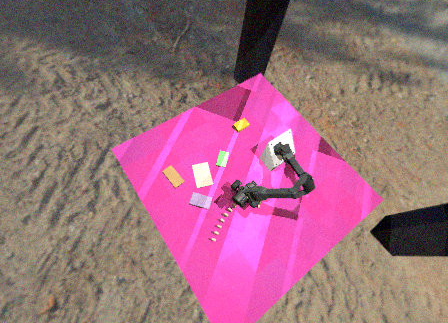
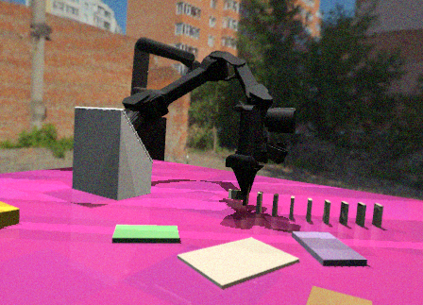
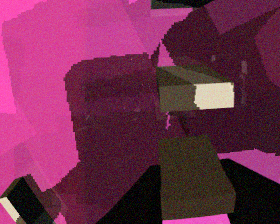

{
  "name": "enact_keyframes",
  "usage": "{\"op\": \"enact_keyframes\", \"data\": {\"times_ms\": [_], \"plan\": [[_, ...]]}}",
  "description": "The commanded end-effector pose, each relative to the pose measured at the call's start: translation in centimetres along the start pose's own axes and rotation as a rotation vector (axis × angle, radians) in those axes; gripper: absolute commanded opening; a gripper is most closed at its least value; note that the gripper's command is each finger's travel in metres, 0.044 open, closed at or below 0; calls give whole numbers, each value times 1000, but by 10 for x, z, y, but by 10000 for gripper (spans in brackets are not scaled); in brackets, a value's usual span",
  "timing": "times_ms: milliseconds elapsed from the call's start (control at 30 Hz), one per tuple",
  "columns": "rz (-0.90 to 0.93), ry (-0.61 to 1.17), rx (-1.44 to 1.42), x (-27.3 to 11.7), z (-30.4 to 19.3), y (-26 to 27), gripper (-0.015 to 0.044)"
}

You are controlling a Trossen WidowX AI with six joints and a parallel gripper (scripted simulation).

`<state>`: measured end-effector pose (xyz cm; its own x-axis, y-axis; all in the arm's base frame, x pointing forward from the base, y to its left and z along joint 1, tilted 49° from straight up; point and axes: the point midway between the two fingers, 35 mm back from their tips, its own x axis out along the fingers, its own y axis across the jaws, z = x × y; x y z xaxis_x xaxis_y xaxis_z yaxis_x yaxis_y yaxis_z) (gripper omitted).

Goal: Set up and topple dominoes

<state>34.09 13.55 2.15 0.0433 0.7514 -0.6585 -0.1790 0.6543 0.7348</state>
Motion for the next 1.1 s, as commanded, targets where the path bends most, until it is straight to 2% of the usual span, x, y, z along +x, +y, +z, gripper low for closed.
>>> {"op": "enact_keyframes", "data": {"times_ms": [0,367,800,933,1067], "plan": [[9,3,20,11,-4,-2,107],[9,3,20,11,-4,-2,107],[9,3,20,11,-4,-2,440],[4,3,19,-1,-2,-4,440],[-7,4,15,-71,3,-7,440]]}}
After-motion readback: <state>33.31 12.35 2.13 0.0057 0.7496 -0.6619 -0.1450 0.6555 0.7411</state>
